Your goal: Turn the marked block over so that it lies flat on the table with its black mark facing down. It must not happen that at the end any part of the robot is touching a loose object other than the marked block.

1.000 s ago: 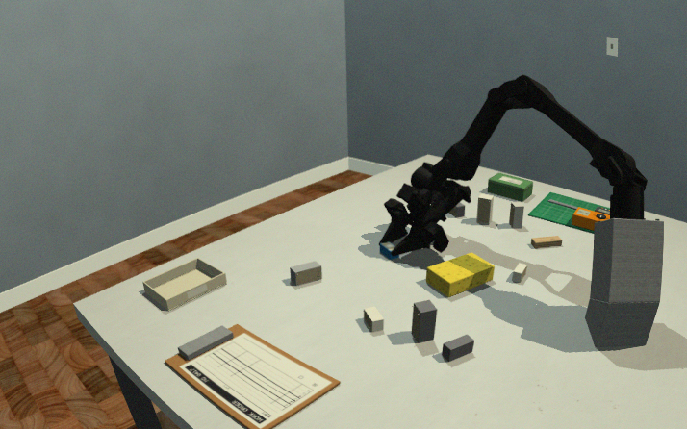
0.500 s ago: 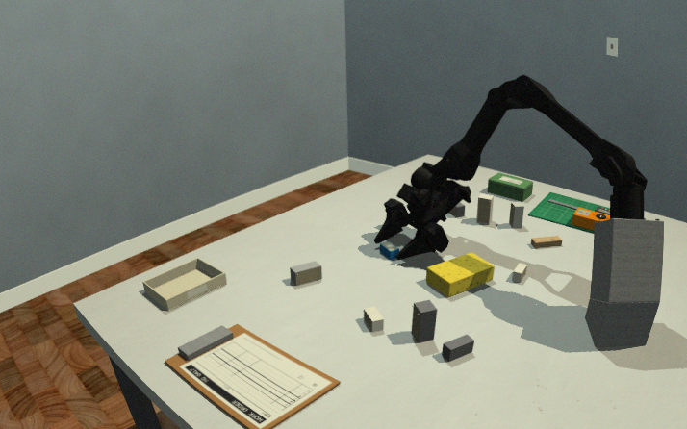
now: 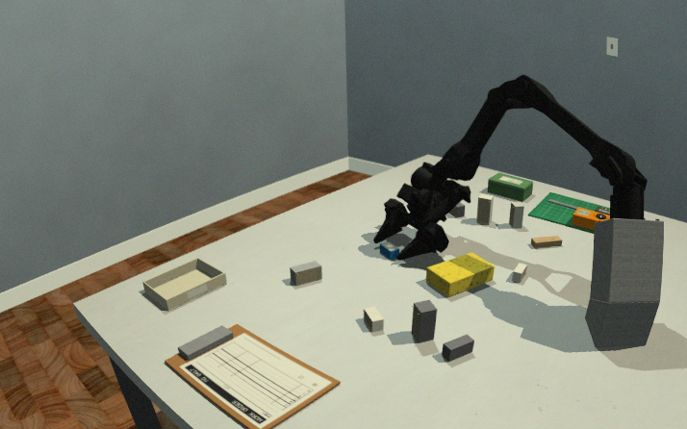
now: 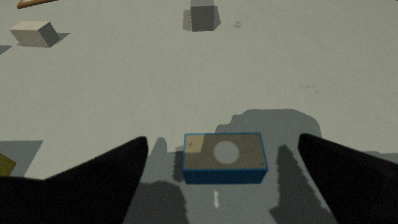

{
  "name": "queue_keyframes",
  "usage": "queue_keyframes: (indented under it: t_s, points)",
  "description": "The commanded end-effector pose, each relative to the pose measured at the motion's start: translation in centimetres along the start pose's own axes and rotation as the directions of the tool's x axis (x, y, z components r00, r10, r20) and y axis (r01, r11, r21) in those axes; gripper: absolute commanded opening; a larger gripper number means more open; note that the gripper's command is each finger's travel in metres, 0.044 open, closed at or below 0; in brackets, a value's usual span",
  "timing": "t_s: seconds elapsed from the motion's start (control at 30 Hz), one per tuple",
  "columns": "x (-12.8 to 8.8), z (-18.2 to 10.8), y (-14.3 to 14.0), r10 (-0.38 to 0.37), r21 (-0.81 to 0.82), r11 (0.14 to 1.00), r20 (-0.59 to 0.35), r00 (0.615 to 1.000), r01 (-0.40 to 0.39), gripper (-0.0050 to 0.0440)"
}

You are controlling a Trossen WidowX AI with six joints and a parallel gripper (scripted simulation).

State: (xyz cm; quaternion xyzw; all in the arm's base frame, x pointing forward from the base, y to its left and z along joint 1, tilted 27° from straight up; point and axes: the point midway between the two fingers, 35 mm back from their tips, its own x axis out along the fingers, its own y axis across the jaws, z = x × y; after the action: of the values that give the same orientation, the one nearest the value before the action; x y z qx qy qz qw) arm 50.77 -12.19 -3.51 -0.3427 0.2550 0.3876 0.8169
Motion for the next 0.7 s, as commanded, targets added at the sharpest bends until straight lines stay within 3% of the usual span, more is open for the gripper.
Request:
queue_keyframes:
  t_s: [0.0,0.47,0.67]
  points:
    - [-0.4,0.3,-0.7,-0.017,-0.016,1.000,0.003,1.000,0.017,0.0440]
    - [-0.3,0.4,-0.6,-0.014,-0.013,1.000,0.003,1.000,0.014,0.0440]
    - [-0.9,2.6,-1.2,-0.031,-0.027,0.999,0.004,1.000,0.031,0.0440]
